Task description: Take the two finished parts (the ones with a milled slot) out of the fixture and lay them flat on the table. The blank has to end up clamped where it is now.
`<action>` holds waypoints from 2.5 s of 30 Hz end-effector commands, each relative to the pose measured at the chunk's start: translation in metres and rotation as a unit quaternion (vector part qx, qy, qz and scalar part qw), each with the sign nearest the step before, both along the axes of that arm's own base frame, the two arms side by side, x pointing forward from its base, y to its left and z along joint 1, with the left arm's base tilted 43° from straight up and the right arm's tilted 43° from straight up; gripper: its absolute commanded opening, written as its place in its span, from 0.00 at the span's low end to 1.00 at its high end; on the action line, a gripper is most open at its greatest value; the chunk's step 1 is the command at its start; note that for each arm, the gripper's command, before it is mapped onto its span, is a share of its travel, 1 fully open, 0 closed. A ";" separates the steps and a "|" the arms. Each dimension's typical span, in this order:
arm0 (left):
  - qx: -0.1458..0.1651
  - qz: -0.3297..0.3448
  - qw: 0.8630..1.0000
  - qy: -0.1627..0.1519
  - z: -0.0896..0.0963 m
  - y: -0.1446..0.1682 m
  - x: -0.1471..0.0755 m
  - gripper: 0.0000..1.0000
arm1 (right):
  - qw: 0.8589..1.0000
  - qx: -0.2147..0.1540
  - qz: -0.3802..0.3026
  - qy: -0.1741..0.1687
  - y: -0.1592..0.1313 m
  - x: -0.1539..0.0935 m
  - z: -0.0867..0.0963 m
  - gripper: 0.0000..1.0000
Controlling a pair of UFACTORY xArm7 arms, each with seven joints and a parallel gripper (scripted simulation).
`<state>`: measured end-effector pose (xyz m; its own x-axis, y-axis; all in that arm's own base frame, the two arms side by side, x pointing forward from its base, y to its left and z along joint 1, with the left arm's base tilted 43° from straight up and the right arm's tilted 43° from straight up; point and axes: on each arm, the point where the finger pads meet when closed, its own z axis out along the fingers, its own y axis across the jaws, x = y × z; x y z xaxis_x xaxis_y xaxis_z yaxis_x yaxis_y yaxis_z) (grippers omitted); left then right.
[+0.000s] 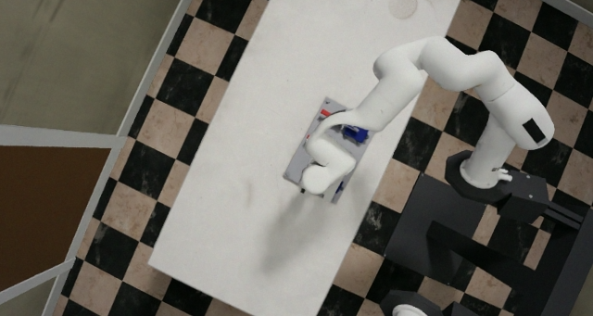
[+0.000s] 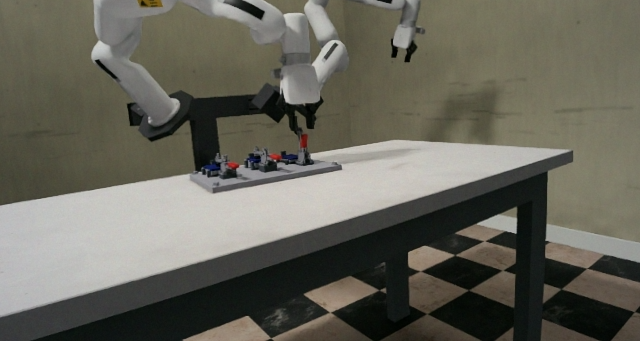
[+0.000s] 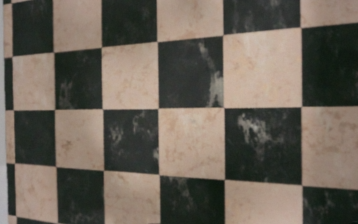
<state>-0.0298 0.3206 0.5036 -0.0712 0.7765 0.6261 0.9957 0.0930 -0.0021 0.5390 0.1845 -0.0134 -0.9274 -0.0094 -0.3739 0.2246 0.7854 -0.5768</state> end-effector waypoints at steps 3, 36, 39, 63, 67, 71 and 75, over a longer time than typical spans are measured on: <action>0.002 0.000 1.000 -0.001 0.002 0.000 0.000 1.00 | 1.000 0.002 0.002 -0.001 0.004 0.000 0.002 1.00; 0.002 0.000 1.000 -0.001 0.002 0.000 0.000 1.00 | 1.000 0.002 0.002 -0.001 0.003 -0.002 -0.001 1.00; 0.002 0.000 1.000 -0.001 0.002 0.000 0.000 1.00 | 1.000 0.002 0.002 -0.001 0.003 -0.006 -0.002 1.00; 0.002 0.000 1.000 -0.001 0.002 0.000 0.000 1.00 | 1.000 0.002 0.002 -0.001 0.002 -0.063 -0.026 1.00; 0.002 0.000 1.000 -0.001 0.002 0.000 0.000 1.00 | 1.000 0.002 0.002 -0.001 0.002 -0.073 -0.029 1.00; 0.002 0.000 1.000 -0.001 0.002 0.000 0.000 1.00 | 1.000 0.002 0.002 -0.001 0.002 -0.078 -0.031 1.00; 0.002 0.000 1.000 -0.001 0.002 0.000 0.000 1.00 | 1.000 0.002 0.002 -0.001 0.002 -0.079 -0.032 1.00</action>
<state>-0.0298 0.3206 0.5036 -0.0712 0.7765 0.6261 0.9957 0.0930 -0.0021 0.4629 0.1830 -0.0454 -0.9277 -0.0096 -0.3732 0.2241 0.7853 -0.5772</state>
